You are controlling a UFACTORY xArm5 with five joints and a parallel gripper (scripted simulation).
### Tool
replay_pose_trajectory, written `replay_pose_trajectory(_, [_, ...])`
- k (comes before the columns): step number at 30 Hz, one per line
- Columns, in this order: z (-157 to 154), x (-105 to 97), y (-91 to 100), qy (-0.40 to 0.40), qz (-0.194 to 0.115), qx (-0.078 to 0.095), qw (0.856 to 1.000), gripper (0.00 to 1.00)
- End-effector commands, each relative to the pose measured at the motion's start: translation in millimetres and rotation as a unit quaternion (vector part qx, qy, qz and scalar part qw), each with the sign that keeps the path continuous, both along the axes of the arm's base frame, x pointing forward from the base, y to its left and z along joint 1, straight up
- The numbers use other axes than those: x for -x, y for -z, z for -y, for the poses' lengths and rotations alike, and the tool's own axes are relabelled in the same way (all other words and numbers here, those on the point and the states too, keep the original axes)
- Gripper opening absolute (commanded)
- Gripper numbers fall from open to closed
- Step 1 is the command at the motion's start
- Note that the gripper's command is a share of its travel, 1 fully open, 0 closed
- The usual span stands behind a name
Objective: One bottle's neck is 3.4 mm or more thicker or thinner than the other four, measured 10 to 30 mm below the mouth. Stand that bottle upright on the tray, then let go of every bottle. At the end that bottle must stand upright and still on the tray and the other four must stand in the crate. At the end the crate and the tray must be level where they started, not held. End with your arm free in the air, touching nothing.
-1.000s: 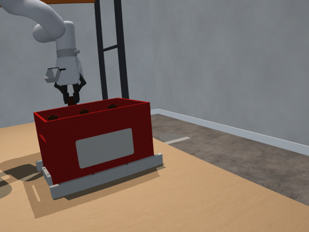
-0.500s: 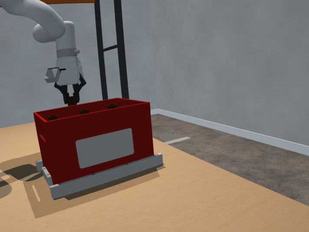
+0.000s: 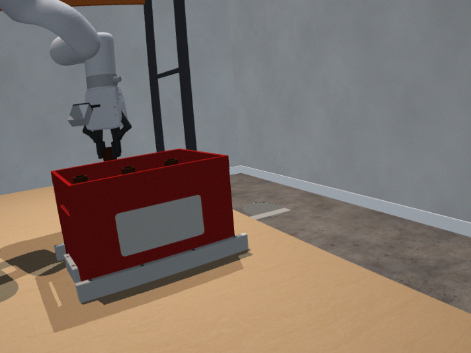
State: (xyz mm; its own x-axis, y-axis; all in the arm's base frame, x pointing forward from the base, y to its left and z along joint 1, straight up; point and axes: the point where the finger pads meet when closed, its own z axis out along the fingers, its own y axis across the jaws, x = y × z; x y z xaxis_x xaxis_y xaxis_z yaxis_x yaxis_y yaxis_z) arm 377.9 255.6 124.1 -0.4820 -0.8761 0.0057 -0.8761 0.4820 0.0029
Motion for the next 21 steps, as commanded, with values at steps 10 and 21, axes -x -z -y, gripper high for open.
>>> replay_pose_trajectory(10, [-0.8,-1.1,1.6,0.000,0.002,-0.001,1.000,0.00])
replay_pose_trajectory(21, [-0.8,-1.2,5.6,0.000,0.002,-0.001,1.000,0.00])
